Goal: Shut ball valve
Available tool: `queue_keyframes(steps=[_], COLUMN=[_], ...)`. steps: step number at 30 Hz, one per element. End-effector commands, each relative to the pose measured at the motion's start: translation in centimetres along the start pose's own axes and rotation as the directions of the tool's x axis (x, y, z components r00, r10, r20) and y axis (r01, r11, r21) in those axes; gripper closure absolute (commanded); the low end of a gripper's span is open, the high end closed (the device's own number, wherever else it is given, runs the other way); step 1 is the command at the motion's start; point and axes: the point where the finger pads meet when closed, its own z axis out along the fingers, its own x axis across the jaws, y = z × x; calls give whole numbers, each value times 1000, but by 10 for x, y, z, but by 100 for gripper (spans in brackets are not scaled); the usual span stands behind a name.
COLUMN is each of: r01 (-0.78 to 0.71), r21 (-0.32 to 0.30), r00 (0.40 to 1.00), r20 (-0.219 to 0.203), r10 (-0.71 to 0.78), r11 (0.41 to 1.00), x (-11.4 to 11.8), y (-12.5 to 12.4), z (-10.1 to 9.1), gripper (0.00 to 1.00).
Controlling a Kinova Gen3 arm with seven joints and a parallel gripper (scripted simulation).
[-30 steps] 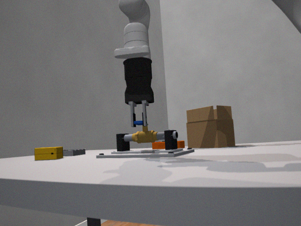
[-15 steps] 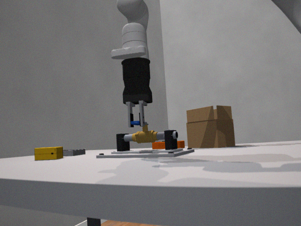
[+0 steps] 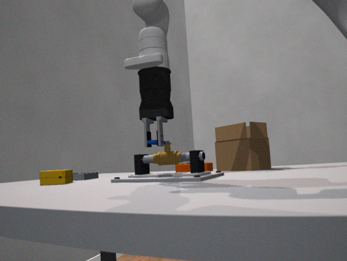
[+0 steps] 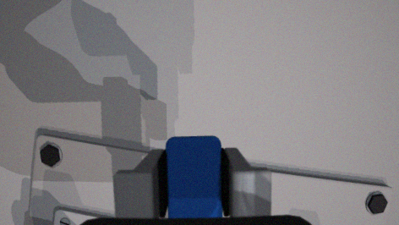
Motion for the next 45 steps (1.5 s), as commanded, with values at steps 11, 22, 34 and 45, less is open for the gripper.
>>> queue_keyframes(steps=[11,22,34,45], r01=[-88,-148,-205,-205], r21=[1,1,1,1], r00=[996,989,979,979], r20=[-3,-3,-3,-3], r10=[88,148,205,205], r11=[996,989,979,979], x=[9,15,20,20], y=[0,1,2,2], z=[-1,-1,-1,-1], gripper=[100,100,100,100])
